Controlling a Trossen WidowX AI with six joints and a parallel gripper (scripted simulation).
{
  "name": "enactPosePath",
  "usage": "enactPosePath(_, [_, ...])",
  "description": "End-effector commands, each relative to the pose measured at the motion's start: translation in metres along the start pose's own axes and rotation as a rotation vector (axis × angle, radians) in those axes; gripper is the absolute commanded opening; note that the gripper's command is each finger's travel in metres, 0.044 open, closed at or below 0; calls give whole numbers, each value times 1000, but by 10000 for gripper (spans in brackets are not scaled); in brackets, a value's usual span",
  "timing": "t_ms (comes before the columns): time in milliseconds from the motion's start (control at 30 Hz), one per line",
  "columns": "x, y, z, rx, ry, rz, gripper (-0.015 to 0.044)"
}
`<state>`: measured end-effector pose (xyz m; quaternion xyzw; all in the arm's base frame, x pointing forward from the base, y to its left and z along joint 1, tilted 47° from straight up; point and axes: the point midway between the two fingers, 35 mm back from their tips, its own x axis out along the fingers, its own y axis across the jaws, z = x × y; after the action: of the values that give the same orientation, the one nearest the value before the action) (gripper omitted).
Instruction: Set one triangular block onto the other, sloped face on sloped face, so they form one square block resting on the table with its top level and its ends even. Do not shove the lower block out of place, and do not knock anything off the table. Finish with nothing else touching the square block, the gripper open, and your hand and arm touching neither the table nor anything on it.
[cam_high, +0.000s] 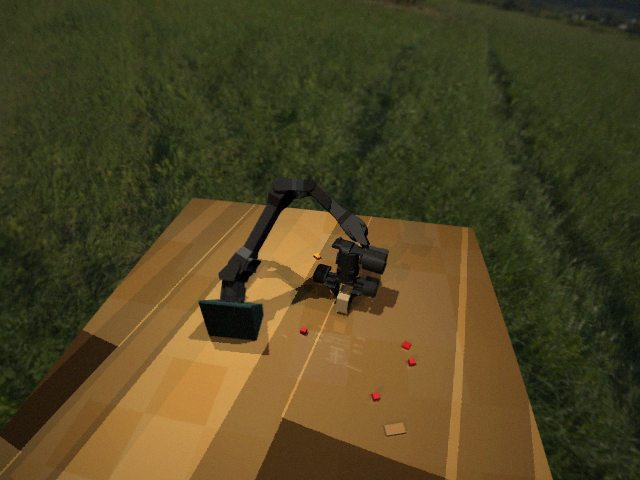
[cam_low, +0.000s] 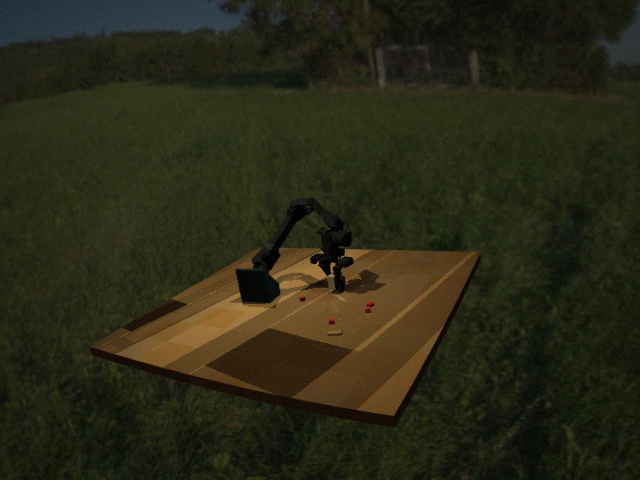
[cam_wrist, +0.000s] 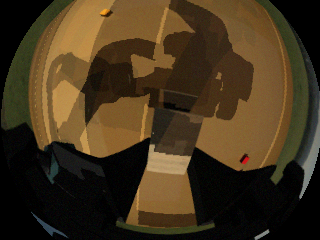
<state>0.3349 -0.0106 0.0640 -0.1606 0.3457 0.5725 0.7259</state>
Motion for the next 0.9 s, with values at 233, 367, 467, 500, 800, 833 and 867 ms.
enactPosePath(233, [0, -1, 2, 4, -5, -7, 0])
enactPosePath(367, [1, -1, 3, 4, -5, -7, 0])
enactPosePath(467, [3, -1, 3, 4, -5, -7, 0])
enactPosePath(500, [3, -1, 4, 4, -5, -7, 0])
enactPosePath(800, [9, -1, 6, 3, -5, -7, 0])
enactPosePath(833, [9, -1, 6, 3, -5, -7, 0])
enactPosePath(867, [10, -1, 7, 3, -5, -7, 0])
